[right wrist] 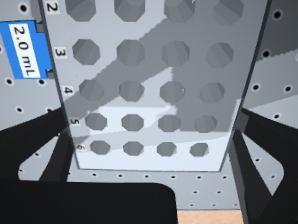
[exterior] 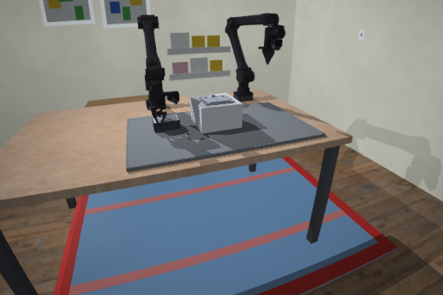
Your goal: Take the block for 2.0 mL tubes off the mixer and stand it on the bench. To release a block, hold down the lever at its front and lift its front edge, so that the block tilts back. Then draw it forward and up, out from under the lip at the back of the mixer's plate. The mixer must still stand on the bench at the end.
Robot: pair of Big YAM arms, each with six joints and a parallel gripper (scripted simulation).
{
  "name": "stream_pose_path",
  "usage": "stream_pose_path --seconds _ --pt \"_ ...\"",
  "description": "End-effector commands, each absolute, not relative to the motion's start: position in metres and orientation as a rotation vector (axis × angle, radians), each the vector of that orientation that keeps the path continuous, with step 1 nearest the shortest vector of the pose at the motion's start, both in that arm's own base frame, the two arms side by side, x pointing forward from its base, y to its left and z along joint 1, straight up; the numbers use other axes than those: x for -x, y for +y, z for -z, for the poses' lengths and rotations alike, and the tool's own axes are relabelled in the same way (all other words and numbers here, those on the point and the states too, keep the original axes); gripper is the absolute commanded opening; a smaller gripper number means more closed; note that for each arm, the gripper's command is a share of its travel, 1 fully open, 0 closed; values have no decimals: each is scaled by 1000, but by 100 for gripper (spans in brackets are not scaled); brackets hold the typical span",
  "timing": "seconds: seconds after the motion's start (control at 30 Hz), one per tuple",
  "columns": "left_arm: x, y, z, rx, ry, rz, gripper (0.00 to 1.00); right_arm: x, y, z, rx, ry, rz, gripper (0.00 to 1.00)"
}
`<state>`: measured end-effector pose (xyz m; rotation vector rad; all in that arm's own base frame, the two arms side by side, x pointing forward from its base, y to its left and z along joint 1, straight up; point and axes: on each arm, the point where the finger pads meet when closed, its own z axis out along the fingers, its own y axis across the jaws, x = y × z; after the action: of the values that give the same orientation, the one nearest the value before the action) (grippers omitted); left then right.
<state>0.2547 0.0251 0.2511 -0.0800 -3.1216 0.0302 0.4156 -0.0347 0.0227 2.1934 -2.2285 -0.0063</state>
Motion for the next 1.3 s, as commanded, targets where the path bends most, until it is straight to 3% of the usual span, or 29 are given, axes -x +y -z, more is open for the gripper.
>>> stream_pose_path --seconds 0.0,1.27 --pt "-277 27 -283 93 -3211 -13 0 -458 -36 -52 -2250 -2273 -105 0" --pt "-256 25 -248 91 -3118 -32 0 -452 -40 -42 -2232 -2283 -95 0"
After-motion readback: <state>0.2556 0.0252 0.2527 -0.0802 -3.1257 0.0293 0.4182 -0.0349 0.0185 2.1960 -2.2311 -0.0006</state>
